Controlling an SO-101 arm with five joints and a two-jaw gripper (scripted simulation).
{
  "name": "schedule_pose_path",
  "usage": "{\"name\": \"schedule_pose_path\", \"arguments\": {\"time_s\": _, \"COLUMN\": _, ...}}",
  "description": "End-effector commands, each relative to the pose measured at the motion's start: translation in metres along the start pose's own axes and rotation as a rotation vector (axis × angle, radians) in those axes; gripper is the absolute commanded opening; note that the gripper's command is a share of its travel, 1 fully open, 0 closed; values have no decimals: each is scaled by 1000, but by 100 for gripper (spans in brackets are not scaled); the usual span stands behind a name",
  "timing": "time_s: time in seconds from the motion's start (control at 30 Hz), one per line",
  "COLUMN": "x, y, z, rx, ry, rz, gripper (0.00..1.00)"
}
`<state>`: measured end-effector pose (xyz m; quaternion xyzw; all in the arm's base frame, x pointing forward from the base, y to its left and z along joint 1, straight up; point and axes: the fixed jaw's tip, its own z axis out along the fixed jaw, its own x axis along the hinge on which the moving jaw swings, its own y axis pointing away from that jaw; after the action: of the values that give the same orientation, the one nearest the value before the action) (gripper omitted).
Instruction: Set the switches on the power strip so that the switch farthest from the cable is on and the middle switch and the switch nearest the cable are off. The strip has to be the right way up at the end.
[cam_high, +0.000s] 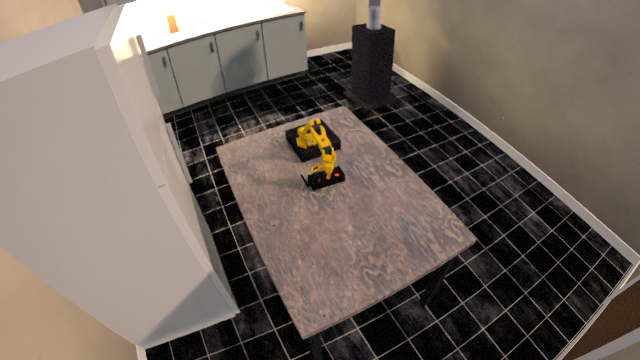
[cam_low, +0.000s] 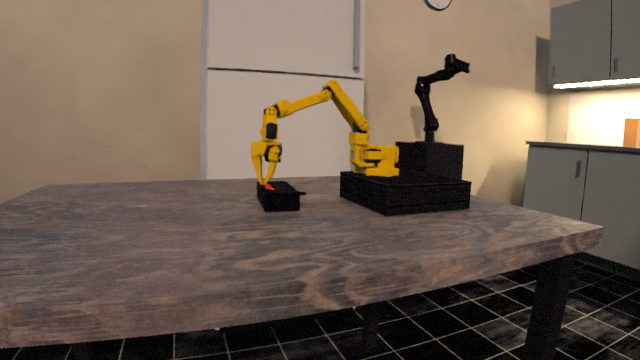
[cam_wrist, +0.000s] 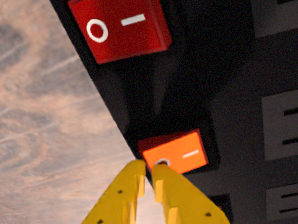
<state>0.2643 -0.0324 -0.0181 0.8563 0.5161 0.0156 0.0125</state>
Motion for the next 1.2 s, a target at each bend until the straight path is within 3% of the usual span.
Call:
{"name": "schedule_pose_path", "arguments": {"time_s": 0.0, "x": -2, "y": -10, "z": 10, "rx": 44, "ry": -16, "rz": -14, "gripper": 0}}
{"name": "schedule_pose_path", "arguments": {"time_s": 1.17, "x": -4, "y": -15, "z": 18, "rx": 44, "ry": -16, "rz": -14, "gripper": 0}}
